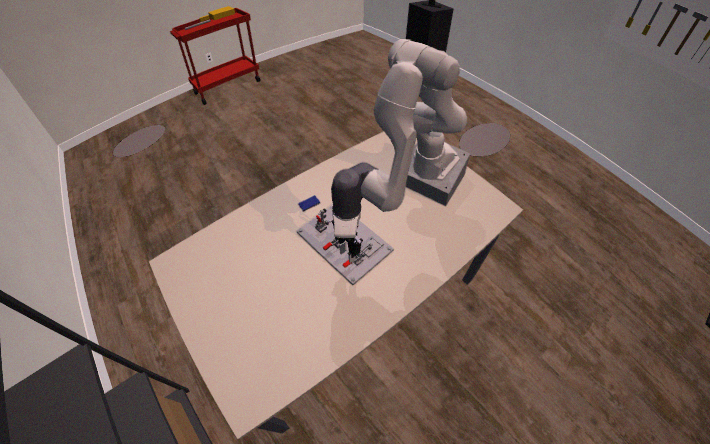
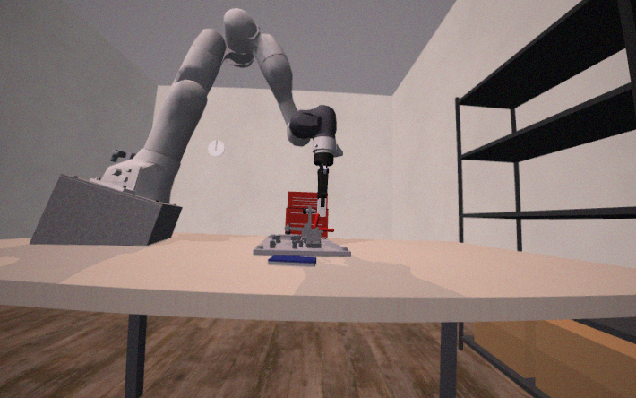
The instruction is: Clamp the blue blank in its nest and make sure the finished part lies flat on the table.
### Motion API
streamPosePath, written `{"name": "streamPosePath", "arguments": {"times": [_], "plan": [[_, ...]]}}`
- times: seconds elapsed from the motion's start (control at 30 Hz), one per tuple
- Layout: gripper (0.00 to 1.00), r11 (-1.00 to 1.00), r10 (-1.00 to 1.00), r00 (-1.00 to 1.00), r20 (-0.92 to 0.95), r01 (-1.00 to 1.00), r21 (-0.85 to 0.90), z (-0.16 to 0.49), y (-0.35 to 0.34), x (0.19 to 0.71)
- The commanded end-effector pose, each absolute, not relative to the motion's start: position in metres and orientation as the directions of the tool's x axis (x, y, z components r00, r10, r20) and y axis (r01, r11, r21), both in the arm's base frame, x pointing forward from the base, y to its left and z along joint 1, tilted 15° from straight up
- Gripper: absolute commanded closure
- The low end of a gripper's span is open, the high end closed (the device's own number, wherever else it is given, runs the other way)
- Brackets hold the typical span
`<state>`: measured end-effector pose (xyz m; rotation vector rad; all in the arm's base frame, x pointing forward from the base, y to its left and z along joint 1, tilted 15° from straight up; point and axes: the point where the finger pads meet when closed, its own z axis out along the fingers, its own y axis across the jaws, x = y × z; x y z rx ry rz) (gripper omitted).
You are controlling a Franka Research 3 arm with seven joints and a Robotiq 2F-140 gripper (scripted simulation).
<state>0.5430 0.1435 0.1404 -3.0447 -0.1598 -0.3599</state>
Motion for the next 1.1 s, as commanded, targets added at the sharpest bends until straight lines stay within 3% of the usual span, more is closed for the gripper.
{"name": "streamPosePath", "arguments": {"times": [0.0, 1.07], "plan": [[0.72, -0.988, 0.127, 0.96, 0.249, 0.145, -0.055, 0.127, 0.147, 0.549], [0.72, -0.988, 0.127, 0.96, 0.249, 0.145, -0.055, 0.106, 0.149, 0.555]]}}
